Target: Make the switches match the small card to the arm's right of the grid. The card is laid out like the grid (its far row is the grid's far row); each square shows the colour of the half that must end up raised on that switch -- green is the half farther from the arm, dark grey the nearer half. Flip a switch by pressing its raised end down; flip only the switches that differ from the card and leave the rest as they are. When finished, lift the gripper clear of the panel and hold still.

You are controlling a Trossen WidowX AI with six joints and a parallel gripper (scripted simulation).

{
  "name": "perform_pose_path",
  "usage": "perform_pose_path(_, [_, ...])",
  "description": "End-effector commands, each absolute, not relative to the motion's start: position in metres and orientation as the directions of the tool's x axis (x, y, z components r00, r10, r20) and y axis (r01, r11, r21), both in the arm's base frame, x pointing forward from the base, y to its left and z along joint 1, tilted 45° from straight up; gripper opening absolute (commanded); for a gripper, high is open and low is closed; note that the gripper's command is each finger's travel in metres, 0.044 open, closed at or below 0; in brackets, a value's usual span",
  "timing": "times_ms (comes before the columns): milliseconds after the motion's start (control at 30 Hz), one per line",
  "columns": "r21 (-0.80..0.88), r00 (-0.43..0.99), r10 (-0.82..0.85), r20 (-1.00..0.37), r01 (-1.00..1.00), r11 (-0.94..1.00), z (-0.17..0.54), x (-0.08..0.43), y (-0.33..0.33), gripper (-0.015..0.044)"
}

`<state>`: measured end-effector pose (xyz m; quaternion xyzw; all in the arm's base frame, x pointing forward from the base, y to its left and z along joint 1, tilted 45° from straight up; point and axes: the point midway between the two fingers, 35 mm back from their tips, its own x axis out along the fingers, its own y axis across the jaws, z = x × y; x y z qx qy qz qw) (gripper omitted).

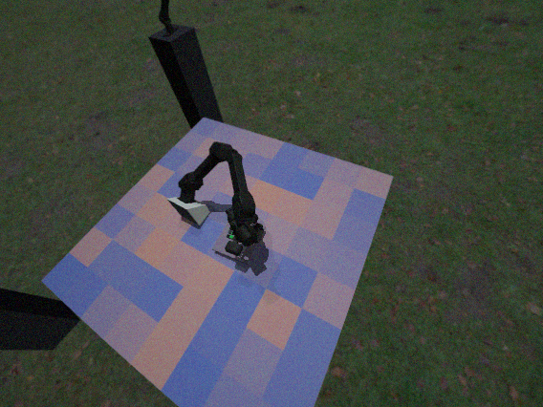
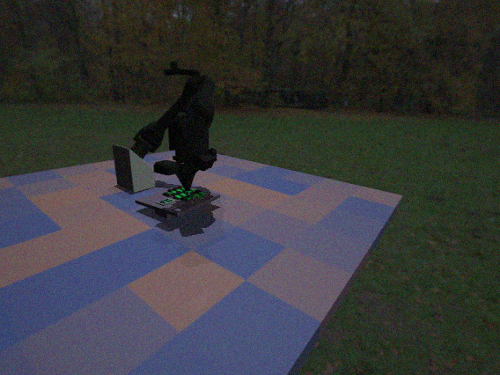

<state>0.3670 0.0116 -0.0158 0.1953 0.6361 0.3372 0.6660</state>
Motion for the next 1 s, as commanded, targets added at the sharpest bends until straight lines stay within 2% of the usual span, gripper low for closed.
perform_pose_path(0, [0.695, -0.044, 0.701, -0.711, -0.193, 0.693, -0.0199, 0.3642, 0.0161, 0.0])
perform_pose_path(967, [0.695, -0.044, 0.702, -0.711, -0.193, 0.692, -0.0297, 0.364, 0.0259, 0.0])
